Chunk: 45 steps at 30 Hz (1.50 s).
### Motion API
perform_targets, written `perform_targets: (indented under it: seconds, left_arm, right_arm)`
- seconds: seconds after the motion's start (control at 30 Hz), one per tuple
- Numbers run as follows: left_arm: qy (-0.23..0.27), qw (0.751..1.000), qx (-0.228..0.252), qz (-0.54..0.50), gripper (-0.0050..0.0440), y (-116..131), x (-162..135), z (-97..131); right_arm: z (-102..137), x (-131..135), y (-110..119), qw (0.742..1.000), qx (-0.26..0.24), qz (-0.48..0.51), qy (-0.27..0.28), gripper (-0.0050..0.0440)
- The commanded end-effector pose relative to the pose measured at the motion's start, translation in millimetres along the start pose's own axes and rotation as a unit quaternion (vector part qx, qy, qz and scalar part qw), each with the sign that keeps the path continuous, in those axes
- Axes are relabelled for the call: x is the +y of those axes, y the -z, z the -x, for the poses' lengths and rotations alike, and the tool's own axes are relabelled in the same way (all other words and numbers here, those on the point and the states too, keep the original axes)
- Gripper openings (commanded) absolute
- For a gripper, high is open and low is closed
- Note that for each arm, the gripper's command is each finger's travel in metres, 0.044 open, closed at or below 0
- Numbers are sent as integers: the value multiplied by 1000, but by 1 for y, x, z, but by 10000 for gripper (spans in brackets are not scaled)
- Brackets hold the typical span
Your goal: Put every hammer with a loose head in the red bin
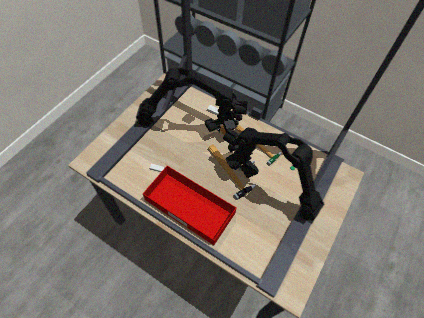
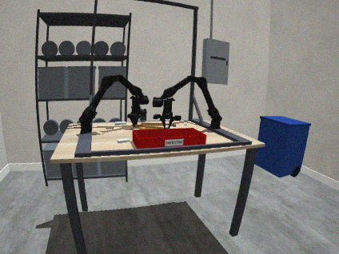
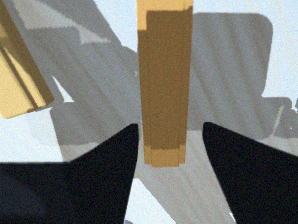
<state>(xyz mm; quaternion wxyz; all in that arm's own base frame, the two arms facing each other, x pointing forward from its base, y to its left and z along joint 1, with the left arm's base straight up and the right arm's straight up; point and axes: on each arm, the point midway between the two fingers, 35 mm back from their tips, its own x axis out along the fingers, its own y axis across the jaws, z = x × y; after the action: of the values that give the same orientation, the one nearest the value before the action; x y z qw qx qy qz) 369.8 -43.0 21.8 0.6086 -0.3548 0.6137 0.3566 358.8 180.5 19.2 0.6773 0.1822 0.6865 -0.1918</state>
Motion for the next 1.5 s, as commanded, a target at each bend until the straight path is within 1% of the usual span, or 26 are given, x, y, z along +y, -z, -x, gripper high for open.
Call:
perform_targets:
  seconds: [0.0,0.07,0.1,0.17,0.37,0.43,0.47,0.53,0.57,0.6,0.67,0.73,0.8,0.83,0.87,0.9,0.93,1.03,1.13,1.47]
  left_arm:
    - [8,1000,-6,4,111,-3,0,4]
    - [9,1000,-6,3,111,-4,-1,5]
    - [15,1000,-8,3,111,-4,-4,8]
    - [15,1000,-8,3,111,-4,-4,8]
    - [15,1000,-8,3,111,-4,-4,8]
    - [15,1000,-8,3,111,-4,-4,8]
    - [15,1000,-8,3,111,-4,-4,8]
    - [15,1000,-8,3,108,-4,-4,8]
    - [15,1000,-8,3,95,-4,-4,8]
    - [15,1000,-8,3,82,-4,-4,8]
    - [15,1000,-8,3,55,-4,-4,8]
    - [15,1000,-8,3,55,-4,-4,8]
    - [15,1000,-8,3,28,-4,-4,8]
    - [15,1000,-8,3,4,-4,-4,8]
    - [15,1000,-8,3,0,-4,-4,8]
    - [15,1000,-8,3,24,-4,-4,8]
    - [11,1000,-6,3,36,-4,-2,5]
    - [17,1000,-9,2,36,-4,5,10]
    - [17,1000,-9,2,36,-4,17,10]
    - [16,1000,-8,2,36,-4,19,10]
  right_arm:
    - [4,5,-1,1000,-8,3,-14,174]
    - [8,5,-1,1000,-11,3,-19,144]
    - [10,6,-2,1000,-13,3,-21,130]
    - [10,6,-2,1000,-13,3,-21,130]
    - [11,7,-3,1000,-14,2,-22,50]
    - [12,5,-2,1000,-14,3,-23,2]
    - [13,5,-2,1000,-15,3,-24,0]
    - [11,4,-2,1000,-13,3,-22,48]
    - [11,4,-2,1000,-13,3,-22,72]
    - [11,4,-2,1000,-13,3,-21,82]
    - [11,6,-3,1000,-14,2,-22,82]
    - [11,6,-3,1000,-14,2,-22,82]
    - [11,6,-3,1000,-14,2,-22,82]
    - [11,6,-3,1000,-14,2,-22,82]
    - [11,6,-3,1000,-14,2,-22,82]
    - [11,6,-3,1000,-14,2,-22,82]
    - [11,6,-3,1000,-14,2,-22,82]
    - [11,6,-3,1000,-14,2,-22,82]
    - [11,6,-3,1000,-14,2,-22,82]
    - [11,6,-3,1000,-14,2,-22,82]
